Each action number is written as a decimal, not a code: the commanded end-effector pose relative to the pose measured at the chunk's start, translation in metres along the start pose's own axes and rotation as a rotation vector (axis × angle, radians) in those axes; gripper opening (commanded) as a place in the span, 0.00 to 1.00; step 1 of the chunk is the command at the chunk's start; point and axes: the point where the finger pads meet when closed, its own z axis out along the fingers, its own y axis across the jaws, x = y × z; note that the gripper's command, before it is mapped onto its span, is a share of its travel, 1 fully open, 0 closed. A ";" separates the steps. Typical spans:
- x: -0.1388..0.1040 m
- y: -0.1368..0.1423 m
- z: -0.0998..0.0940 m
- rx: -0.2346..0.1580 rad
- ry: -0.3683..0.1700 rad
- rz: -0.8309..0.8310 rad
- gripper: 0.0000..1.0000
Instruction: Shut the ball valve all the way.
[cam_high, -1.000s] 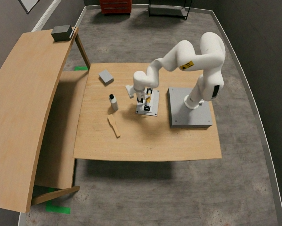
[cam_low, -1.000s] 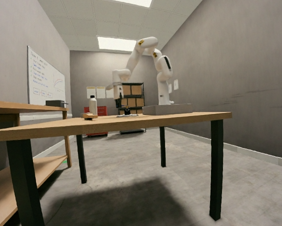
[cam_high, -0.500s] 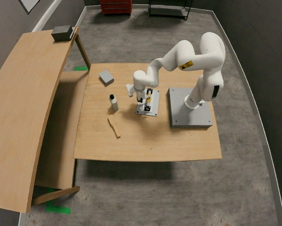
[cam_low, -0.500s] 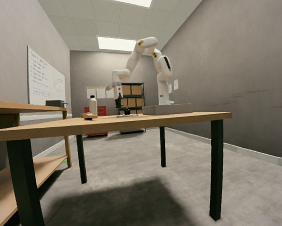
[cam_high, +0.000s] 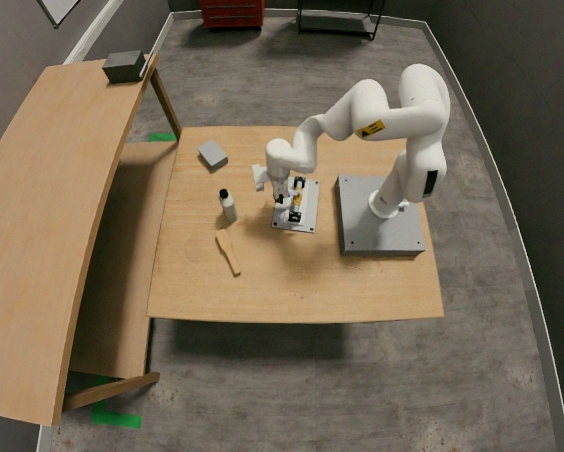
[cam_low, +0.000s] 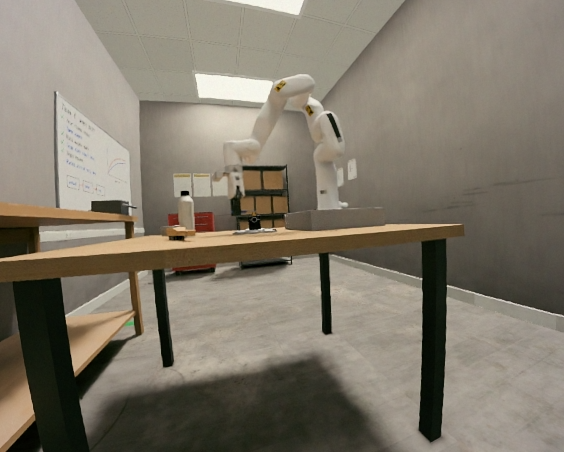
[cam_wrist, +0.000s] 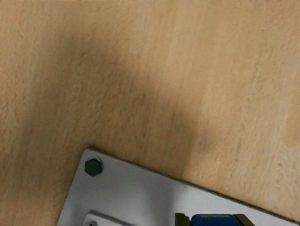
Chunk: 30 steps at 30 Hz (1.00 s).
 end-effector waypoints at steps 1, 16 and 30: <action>0.002 0.002 -0.002 -0.001 0.004 0.015 0.00; 0.001 0.010 -0.001 -0.001 0.004 0.113 0.00; 0.000 0.015 -0.001 -0.001 0.004 0.180 0.00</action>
